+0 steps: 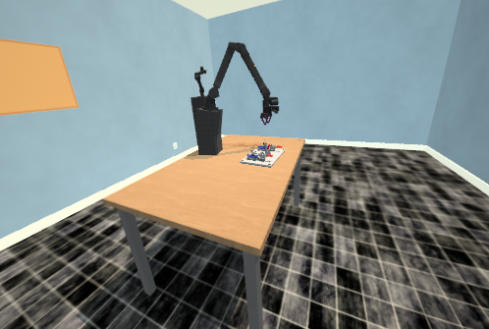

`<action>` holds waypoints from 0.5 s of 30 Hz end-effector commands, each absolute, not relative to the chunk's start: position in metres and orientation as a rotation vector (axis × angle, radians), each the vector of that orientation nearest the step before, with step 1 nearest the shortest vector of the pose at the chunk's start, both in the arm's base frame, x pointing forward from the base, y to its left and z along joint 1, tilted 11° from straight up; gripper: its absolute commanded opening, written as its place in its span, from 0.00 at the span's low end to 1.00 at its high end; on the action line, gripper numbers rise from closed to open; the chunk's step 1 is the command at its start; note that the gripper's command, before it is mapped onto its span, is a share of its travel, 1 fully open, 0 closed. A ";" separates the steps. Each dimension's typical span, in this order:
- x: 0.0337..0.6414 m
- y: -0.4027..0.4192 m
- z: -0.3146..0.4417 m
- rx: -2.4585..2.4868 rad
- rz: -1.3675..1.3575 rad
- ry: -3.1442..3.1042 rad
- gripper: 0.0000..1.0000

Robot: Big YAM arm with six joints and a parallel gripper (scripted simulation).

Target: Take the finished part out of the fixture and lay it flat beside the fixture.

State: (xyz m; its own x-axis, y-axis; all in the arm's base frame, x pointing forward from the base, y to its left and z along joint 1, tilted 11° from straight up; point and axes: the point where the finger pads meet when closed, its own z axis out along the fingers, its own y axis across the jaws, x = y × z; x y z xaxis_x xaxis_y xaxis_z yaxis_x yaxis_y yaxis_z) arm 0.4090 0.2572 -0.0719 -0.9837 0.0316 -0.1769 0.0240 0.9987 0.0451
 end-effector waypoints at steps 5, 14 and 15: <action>0.409 0.261 -0.065 0.041 0.074 2.953 0.74; 0.410 0.262 -0.065 0.041 0.075 2.953 0.74; 0.410 0.262 -0.065 0.041 0.075 2.953 0.74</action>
